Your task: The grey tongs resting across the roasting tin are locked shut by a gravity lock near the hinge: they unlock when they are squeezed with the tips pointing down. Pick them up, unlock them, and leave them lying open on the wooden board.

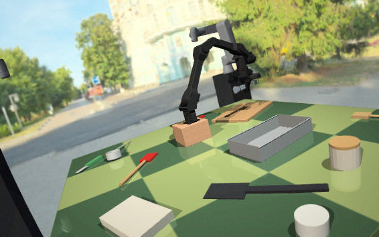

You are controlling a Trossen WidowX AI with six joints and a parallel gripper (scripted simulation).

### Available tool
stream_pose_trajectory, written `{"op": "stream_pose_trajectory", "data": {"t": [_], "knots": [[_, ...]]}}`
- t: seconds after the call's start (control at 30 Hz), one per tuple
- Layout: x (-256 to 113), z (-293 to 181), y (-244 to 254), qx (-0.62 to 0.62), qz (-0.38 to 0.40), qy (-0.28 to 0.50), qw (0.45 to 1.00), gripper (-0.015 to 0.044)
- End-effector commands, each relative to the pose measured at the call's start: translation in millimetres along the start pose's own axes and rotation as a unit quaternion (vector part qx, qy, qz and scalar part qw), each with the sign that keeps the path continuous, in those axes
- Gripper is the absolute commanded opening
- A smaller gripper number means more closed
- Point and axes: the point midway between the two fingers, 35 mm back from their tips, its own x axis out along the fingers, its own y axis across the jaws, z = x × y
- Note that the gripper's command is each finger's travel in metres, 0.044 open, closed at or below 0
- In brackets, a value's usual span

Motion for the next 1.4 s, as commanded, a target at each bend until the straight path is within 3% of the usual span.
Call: {"op": "stream_pose_trajectory", "data": {"t": [0.0, 0.43, 1.37], "knots": [[-2, 6, 14, 0.019, 0.002, -0.003, 1.000, -0.0150], [-1, 8, 13, 0.022, 0.002, -0.017, 1.000, -0.0150], [0, 25, 2, 0.049, 0.005, -0.249, 0.967, -0.0150]]}}
